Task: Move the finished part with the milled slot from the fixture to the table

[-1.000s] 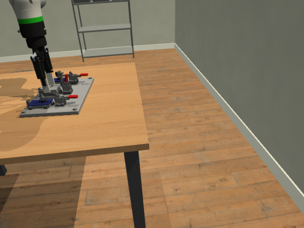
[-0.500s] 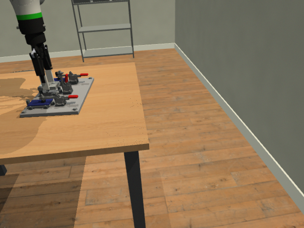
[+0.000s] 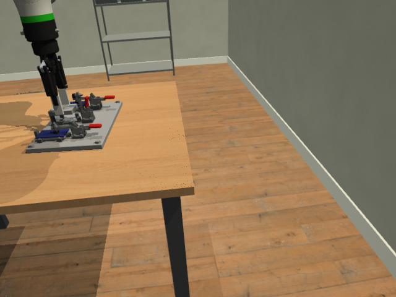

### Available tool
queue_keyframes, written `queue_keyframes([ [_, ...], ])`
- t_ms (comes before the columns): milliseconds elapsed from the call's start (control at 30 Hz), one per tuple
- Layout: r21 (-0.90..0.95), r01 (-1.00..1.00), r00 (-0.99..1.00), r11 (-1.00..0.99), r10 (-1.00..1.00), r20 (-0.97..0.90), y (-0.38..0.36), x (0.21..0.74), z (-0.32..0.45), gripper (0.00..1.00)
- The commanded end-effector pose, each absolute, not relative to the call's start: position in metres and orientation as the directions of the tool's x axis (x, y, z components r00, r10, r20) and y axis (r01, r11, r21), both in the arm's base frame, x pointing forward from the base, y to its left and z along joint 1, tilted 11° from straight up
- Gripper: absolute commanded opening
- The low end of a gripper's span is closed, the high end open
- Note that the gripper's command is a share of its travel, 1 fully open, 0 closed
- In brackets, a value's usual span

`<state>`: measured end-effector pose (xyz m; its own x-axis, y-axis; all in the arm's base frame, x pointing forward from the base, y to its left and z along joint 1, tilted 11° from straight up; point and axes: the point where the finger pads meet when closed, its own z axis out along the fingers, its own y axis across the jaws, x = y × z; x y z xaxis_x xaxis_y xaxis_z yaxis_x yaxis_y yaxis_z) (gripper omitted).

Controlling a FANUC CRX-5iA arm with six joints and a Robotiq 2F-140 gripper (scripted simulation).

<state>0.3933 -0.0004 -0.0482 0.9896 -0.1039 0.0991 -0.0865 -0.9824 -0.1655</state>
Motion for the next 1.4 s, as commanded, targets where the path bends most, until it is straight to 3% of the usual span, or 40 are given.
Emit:
queue_keyframes([
  [0,-0.165,-0.087,0.990,-0.982,-0.104,0.099,-0.001,0.393,-0.048,0.00],
  [1367,-0.165,-0.087,0.990,-0.982,-0.104,0.099,-0.005,0.382,-0.015,0.00],
])
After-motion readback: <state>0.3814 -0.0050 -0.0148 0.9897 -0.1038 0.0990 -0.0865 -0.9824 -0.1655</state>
